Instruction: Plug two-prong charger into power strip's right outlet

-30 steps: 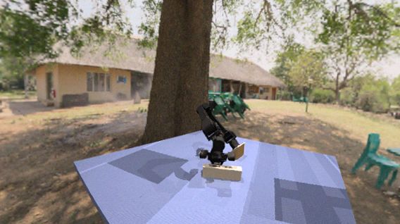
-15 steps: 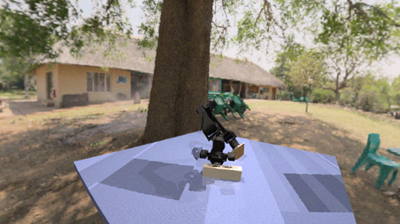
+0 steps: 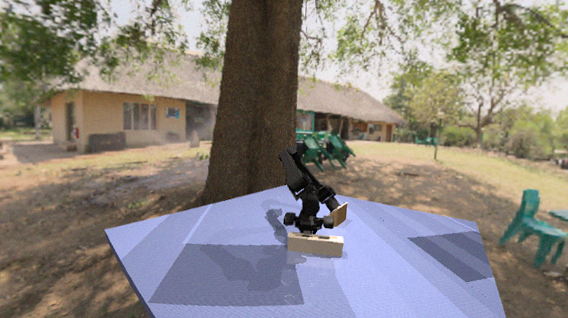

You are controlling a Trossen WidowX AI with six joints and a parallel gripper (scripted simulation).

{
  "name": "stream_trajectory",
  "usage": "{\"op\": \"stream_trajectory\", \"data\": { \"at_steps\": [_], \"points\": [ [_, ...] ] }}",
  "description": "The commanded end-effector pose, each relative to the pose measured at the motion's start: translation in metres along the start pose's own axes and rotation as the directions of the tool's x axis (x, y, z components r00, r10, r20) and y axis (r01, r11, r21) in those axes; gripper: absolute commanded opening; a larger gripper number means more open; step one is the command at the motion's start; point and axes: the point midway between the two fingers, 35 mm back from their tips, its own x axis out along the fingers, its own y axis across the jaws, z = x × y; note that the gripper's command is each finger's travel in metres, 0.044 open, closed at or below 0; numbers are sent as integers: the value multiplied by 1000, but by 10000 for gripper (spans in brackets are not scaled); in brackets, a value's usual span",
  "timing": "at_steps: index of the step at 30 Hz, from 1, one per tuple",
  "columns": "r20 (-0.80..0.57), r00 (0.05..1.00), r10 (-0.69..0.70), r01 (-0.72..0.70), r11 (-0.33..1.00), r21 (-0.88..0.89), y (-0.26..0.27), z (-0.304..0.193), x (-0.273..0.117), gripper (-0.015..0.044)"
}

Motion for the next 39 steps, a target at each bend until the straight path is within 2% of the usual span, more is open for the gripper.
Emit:
{"op": "stream_trajectory", "data": {
  "at_steps": [1, 14, 39],
  "points": [
    [2, 1000, 0, 0, 1000, 1, 0, 0, 0, 105],
    [2, 1000, 0, 0, 1000, 2, 0, 0, 0, 440],
    [16, 1000, 0, -1, 1000, 11, 0, -7, 1, 440]
  ]
}}
